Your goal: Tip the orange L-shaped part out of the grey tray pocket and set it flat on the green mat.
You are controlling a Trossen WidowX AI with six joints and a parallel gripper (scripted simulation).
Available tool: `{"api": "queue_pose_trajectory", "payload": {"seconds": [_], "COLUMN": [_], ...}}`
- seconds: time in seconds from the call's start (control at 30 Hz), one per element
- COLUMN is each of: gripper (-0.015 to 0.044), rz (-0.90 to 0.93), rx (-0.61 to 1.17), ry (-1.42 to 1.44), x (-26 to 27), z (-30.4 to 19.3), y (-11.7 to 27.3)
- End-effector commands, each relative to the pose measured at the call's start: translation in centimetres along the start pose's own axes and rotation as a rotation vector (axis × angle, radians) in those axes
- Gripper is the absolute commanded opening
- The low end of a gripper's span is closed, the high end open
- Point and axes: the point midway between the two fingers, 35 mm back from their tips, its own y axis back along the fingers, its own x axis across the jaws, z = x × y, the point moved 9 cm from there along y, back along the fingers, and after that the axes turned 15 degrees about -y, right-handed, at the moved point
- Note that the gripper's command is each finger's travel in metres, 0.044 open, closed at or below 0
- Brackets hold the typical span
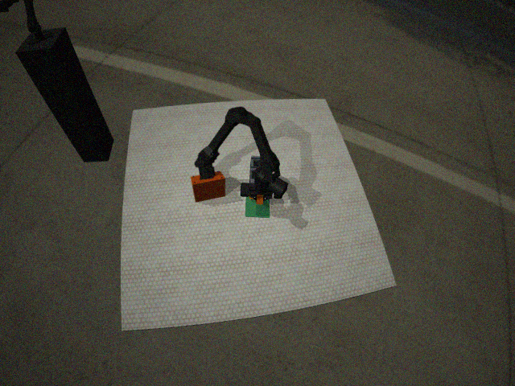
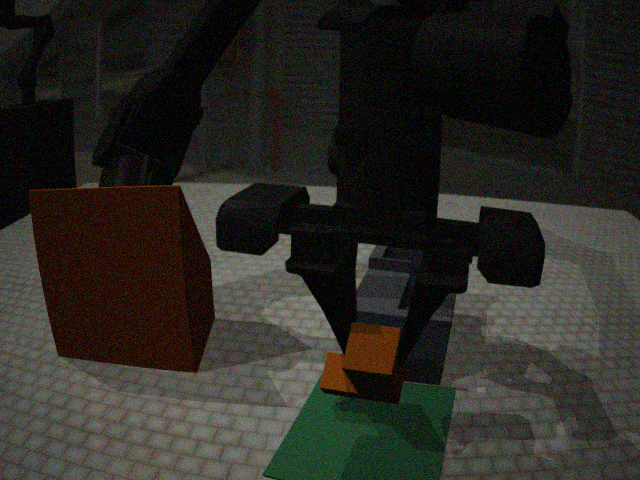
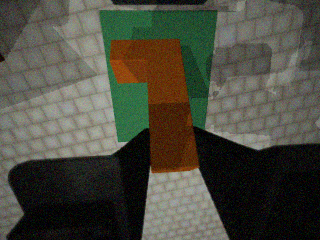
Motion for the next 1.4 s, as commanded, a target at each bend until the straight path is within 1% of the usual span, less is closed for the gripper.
{"api": "queue_pose_trajectory", "payload": {"seconds": [0.0, 0.4, 0.73, 0.8, 0.9, 0.97, 1.03, 1.37], "gripper": [0.0, 0.0, 0.0263, 0.0315, 0.0394, 0.04, 0.04, 0.04], "rz": [0.001, 0.004, 0.004, 0.003, 0.001, 0.001, 0.001, -0.021], "rx": [-0.006, -0.001, -0.001, -0.001, -0.001, -0.002, -0.003, -0.002], "ry": [-0.006, 0.0, -0.001, -0.002, -0.005, -0.006, -0.007, -0.009], "x": [0.1, 0.1, 0.1, -0.1, -0.3, -0.1, 0.1, -0.2], "z": [0.1, 0.0, 0.0, 0.0, 0.0, 0.0, 0.0, 0.0], "y": [-0.7, -1.0, -0.7, 0.6, 4.3, 6.8, 7.8, 7.4]}}
